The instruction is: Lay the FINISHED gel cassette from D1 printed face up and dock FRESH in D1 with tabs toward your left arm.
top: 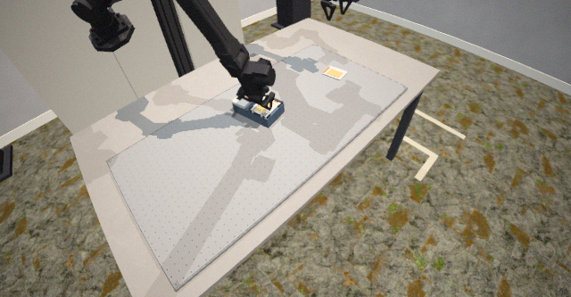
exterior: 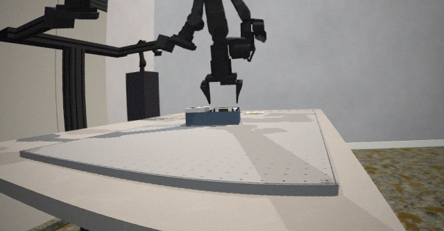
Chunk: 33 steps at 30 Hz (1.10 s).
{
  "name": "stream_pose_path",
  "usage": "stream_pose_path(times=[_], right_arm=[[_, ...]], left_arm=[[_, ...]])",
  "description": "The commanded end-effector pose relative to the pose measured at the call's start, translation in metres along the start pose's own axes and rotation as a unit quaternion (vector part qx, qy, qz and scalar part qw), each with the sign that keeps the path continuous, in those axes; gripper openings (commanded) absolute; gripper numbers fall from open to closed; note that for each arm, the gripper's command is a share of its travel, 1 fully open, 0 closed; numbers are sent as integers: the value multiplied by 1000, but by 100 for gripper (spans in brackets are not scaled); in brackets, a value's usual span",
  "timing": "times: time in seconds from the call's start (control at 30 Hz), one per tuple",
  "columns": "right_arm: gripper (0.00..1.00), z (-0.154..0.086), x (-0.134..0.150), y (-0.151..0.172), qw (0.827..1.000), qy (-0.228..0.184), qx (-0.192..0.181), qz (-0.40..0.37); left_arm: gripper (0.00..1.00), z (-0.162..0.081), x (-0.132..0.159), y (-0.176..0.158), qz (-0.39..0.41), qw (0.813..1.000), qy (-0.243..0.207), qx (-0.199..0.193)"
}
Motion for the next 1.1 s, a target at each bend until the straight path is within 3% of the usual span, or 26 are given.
stream_pose_path(times=[0.0, 1.07], right_arm=[[98, -21, -10, -7, 1000, -5, 7, -1], [98, -46, -11, -3, 1000, -5, 6, -2]], left_arm=[[100, -5, -10, 9, 1, 1000, -8, -4], [100, -5, -10, 9, 1, 1000, -8, -4]])
Point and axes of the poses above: on each arm, the point where the finger pads meet when closed, its own z axis out along the fingers, its own y axis across the jaws, x = y × z, the point moved 5 cm from there along -z, back along the fingers, and after that the axes turned 14 degrees about z, right-handed, at the moved point
